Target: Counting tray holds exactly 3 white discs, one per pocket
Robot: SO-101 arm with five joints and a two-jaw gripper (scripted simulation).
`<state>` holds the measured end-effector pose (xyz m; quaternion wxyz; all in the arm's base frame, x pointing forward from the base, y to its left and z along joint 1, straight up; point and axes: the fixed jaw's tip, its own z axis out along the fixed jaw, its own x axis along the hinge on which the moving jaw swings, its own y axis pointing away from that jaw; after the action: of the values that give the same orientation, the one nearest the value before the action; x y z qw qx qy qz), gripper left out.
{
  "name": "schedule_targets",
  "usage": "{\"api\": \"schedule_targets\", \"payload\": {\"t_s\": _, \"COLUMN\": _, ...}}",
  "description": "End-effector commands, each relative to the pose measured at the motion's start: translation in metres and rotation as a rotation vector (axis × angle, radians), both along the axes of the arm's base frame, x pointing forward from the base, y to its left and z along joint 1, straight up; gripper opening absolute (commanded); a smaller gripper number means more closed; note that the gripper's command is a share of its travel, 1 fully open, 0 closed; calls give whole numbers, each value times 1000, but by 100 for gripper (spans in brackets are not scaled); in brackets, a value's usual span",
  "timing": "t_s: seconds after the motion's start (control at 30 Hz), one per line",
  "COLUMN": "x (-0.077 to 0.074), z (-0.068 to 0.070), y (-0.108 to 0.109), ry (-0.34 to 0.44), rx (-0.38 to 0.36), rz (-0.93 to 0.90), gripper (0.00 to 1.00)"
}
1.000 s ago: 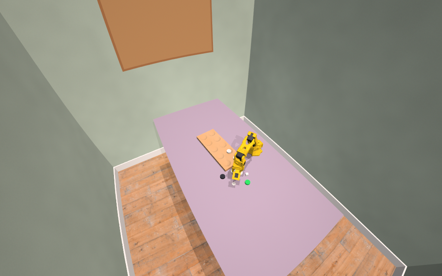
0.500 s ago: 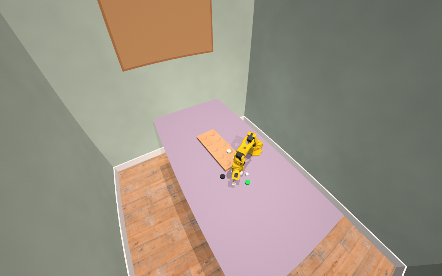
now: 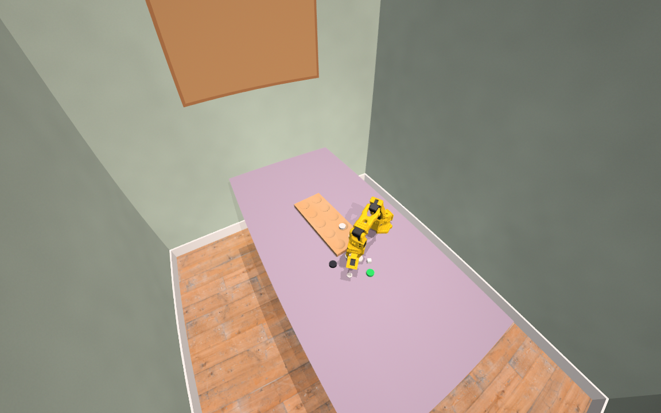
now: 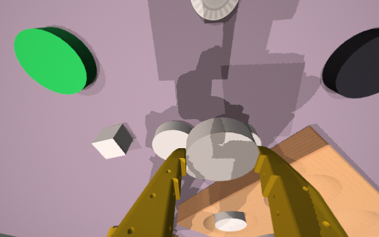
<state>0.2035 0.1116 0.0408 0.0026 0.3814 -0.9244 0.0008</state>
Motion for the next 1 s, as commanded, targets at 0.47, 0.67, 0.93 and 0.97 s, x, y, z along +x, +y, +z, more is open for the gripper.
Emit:
{"api": "schedule_targets", "payload": {"t_s": 0.47, "x": 15, "z": 15, "y": -22, "ry": -67, "rx": 31, "rz": -109, "gripper": 0}}
{"api": "schedule_targets", "payload": {"t_s": 0.67, "x": 18, "z": 15, "y": -42, "ry": -69, "rx": 28, "rz": -193, "gripper": 0}}
{"api": "schedule_targets", "payload": {"t_s": 0.93, "x": 19, "z": 14, "y": -62, "ry": -70, "rx": 25, "rz": -281, "gripper": 0}}
{"api": "schedule_targets", "payload": {"t_s": 0.97, "x": 19, "z": 14, "y": -65, "ry": -70, "rx": 25, "rz": -295, "gripper": 0}}
